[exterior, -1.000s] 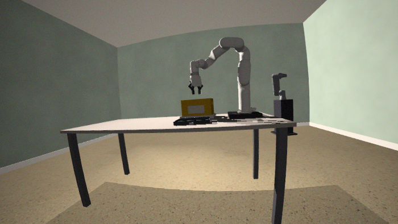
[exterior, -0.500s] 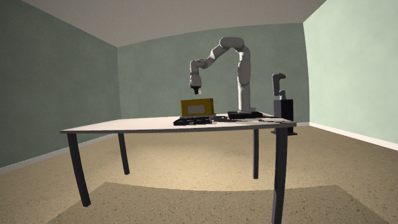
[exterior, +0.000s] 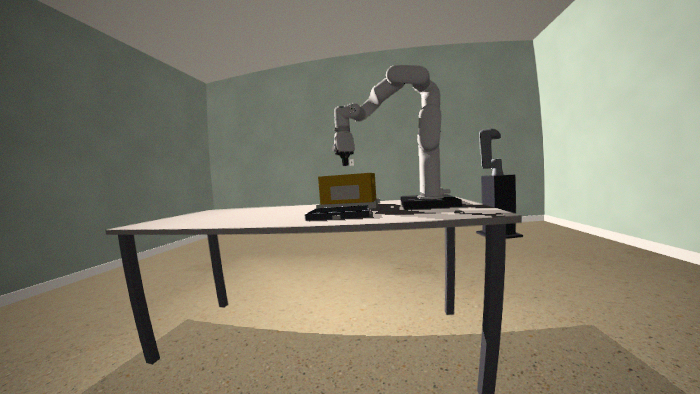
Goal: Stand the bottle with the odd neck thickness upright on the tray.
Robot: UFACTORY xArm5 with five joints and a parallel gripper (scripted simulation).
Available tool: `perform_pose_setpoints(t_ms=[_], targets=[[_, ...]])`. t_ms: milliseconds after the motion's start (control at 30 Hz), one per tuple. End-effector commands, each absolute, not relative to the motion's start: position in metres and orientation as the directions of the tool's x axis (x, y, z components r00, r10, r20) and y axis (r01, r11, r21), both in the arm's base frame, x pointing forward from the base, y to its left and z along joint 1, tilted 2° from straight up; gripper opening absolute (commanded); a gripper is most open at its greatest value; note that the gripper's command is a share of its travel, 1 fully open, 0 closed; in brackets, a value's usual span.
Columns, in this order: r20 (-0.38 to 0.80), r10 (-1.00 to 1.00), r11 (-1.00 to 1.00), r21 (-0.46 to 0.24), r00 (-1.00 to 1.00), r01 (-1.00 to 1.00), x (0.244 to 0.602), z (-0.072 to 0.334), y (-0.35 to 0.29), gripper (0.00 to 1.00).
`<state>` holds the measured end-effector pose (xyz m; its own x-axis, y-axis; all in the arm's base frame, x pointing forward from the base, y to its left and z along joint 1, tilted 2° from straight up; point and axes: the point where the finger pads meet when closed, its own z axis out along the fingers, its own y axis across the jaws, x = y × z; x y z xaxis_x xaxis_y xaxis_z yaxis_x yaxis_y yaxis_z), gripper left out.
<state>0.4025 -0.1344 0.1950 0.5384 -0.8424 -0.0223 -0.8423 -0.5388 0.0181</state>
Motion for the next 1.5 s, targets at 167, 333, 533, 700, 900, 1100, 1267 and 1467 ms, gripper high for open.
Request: perform_pose_setpoints(t_ms=[167, 333, 533, 700, 900, 1100, 1267, 1467], targets=[[-0.019, -0.842, -0.539, 0.016, 0.538, -0.842, 0.403, 0.196, -0.135, 0.0], [-0.019, -0.842, -0.539, 0.015, 0.538, -0.842, 0.408, 0.197, -0.14, 0.0], [-0.021, -0.842, -0.539, 0.015, 0.538, -0.842, 0.444, 0.199, -0.189, 0.0], [-0.022, -0.842, -0.539, 0.014, 0.538, -0.842, 0.463, 0.196, -0.221, 0.0], [-0.023, -0.842, -0.539, 0.013, 0.538, -0.842, 0.474, 0.193, -0.244, 0.0], [-0.023, -0.842, -0.539, 0.013, 0.538, -0.842, 0.474, 0.193, -0.244, 0.65], [-0.023, -0.842, -0.539, 0.013, 0.538, -0.842, 0.474, 0.193, -0.244, 0.65], [-0.023, -0.842, -0.539, 0.013, 0.538, -0.842, 0.474, 0.193, -0.244, 0.65]])
